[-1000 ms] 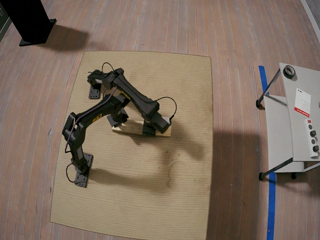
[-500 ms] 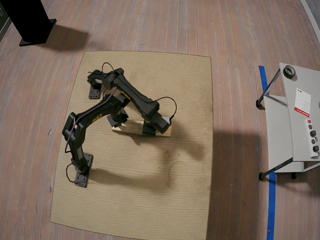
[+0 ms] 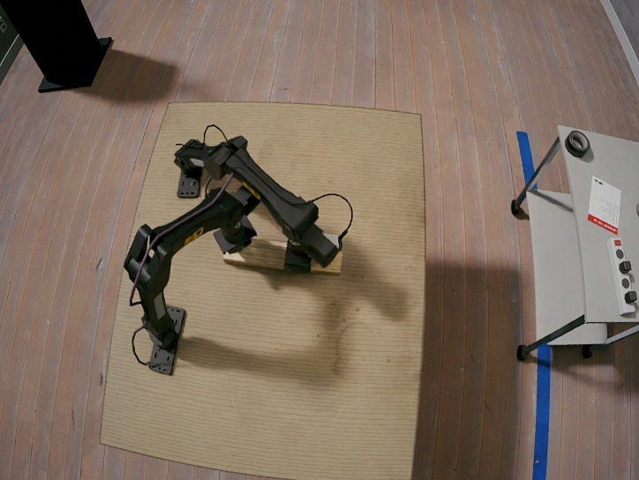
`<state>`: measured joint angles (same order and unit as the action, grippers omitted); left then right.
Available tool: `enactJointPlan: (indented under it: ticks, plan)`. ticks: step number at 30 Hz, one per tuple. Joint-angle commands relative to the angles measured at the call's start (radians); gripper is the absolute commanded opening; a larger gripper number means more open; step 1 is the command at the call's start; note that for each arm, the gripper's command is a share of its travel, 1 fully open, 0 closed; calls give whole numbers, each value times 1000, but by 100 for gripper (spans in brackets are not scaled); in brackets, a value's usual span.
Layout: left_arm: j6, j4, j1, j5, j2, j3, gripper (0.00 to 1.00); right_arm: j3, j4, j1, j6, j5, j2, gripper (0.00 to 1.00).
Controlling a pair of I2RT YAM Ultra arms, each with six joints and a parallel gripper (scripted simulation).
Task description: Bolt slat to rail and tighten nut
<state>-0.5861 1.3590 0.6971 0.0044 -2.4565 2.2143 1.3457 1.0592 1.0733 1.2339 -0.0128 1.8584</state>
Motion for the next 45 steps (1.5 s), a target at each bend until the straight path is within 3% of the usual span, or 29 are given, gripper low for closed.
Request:
enactJointPlan:
  ticks: [1, 8, 31, 45]
  plan:
    - [0, 0, 0, 0, 10, 5, 72, 4, -1, 0, 0, 0, -6, 17]
    - [0, 0, 0, 0, 10, 5, 72, 4, -1, 0, 0, 0, -6, 11]
    - [0, 0, 0, 0, 10, 5, 72, 4, 0, 0, 0, 0, -6, 11]
    - [0, 0, 0, 0, 10, 5, 72, 2, -1, -4, -410, 8, -6, 11]
